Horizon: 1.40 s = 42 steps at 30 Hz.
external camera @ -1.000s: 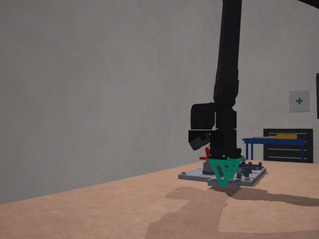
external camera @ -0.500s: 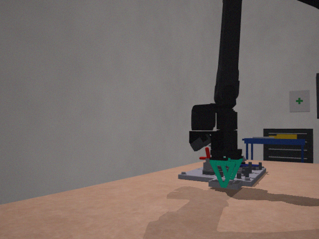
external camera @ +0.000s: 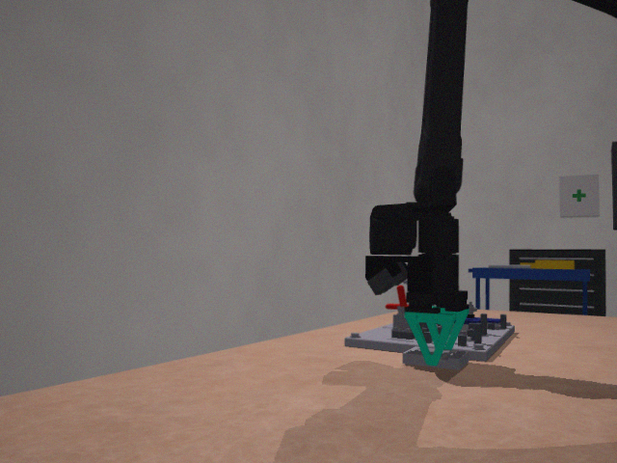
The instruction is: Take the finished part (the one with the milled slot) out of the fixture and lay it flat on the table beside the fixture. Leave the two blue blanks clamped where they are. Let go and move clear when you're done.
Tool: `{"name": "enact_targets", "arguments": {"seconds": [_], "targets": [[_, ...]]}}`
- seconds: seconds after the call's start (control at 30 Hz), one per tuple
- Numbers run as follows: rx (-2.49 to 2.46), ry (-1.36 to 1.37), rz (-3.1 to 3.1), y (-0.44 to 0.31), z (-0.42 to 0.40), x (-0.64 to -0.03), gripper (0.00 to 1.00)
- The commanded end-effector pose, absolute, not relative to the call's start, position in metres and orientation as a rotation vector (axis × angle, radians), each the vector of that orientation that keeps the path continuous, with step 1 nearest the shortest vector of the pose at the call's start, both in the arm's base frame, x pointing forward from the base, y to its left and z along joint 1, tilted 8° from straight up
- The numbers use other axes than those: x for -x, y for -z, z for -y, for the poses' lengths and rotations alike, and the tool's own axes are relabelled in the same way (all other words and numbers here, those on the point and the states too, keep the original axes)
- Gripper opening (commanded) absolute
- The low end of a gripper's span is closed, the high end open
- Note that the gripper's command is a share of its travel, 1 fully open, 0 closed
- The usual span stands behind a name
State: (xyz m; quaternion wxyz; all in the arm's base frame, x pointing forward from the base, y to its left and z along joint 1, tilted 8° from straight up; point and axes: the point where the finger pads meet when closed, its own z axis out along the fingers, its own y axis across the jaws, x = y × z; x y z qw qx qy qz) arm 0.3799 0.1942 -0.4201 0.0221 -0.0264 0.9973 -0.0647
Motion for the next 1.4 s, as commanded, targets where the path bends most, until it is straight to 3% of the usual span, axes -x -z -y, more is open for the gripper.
{"name": "enact_targets", "arguments": {"seconds": [0.0, 1.37], "targets": [[0.072, 0.187, -3.073, 0.424, -0.1929, -0.3886, 0.0], [0.072, 0.186, -3.072, 0.4247, -0.1932, -0.3893, 0.0]]}}
